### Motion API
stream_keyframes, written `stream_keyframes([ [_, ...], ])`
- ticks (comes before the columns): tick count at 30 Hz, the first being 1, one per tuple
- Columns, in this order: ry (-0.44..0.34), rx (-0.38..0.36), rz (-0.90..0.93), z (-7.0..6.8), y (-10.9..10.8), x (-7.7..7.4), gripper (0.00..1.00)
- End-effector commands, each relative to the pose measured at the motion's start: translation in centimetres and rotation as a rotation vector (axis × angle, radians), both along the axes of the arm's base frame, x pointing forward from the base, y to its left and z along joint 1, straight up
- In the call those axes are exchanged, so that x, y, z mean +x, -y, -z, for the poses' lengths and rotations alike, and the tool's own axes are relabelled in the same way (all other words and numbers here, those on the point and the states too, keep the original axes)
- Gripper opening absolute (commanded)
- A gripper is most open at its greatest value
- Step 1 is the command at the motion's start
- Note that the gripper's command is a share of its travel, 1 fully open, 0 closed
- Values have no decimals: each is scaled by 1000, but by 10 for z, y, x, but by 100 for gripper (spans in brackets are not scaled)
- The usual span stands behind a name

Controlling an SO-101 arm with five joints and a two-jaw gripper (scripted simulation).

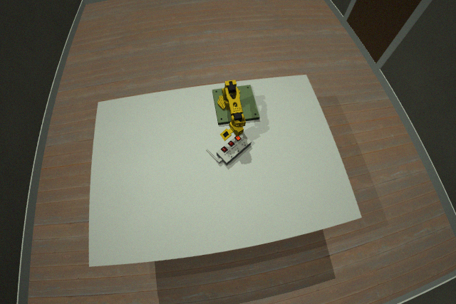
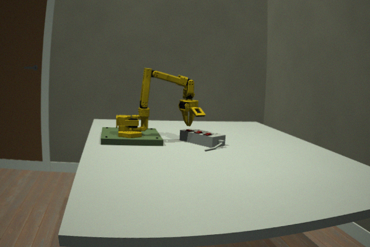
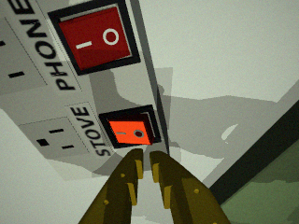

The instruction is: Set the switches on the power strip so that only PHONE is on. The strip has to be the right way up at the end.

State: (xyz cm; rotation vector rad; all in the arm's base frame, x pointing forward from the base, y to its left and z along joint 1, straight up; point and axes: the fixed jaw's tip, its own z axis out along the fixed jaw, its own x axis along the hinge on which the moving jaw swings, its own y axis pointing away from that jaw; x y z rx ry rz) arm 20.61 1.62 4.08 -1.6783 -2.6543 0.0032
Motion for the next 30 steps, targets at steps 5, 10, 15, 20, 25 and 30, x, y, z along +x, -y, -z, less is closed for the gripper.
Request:
stream_keyframes([
  [5, 3, 1, 2, 0, -2, 2, 0],
  [10, 3, 1, -5, 0, -3, 2, 0],
  [15, 3, 1, -10, 0, -4, 2, 0],
  [20, 3, 1, -10, 0, -4, 2, 0],
  [25, 3, 1, -10, 1, -4, 2, 0],
  [30, 3, 1, -10, 2, -4, 2, 0],
])
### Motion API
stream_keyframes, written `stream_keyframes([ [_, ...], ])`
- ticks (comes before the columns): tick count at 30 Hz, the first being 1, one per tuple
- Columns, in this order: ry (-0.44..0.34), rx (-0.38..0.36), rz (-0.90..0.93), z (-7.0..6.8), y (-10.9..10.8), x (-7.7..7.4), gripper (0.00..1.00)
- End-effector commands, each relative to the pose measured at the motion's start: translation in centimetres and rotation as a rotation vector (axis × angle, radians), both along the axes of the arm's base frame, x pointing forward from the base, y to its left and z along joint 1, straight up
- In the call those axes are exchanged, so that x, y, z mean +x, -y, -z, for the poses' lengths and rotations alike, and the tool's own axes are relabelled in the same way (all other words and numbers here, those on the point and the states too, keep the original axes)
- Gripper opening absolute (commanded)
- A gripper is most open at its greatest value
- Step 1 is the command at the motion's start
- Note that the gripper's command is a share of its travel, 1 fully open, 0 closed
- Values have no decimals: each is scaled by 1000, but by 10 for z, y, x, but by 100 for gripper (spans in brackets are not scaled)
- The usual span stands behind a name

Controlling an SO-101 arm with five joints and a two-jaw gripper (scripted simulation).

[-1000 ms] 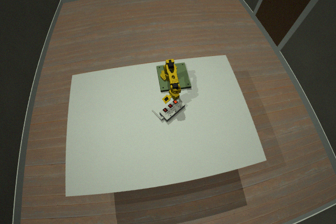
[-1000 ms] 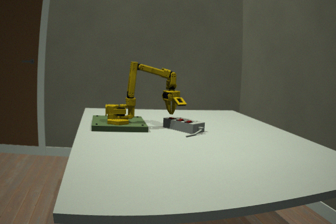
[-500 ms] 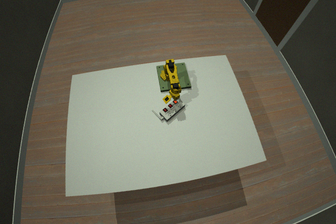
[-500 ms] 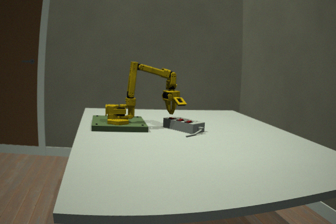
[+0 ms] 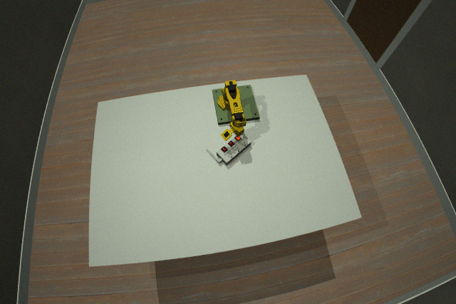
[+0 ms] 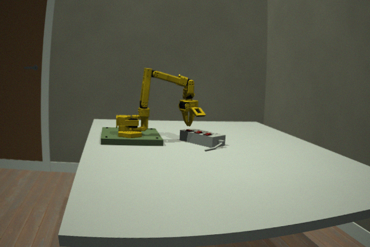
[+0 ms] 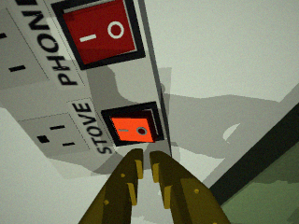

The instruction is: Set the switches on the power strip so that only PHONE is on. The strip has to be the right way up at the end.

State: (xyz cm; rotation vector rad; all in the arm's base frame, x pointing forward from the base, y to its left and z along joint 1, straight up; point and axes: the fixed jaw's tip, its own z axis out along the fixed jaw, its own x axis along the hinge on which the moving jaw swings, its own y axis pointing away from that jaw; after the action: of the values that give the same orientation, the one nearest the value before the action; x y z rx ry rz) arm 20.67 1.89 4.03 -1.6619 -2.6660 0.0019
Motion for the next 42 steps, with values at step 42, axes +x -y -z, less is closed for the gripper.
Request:
stream_keyframes([
  [42, 1, 1, 3, 12, -1, -4, 0],
])
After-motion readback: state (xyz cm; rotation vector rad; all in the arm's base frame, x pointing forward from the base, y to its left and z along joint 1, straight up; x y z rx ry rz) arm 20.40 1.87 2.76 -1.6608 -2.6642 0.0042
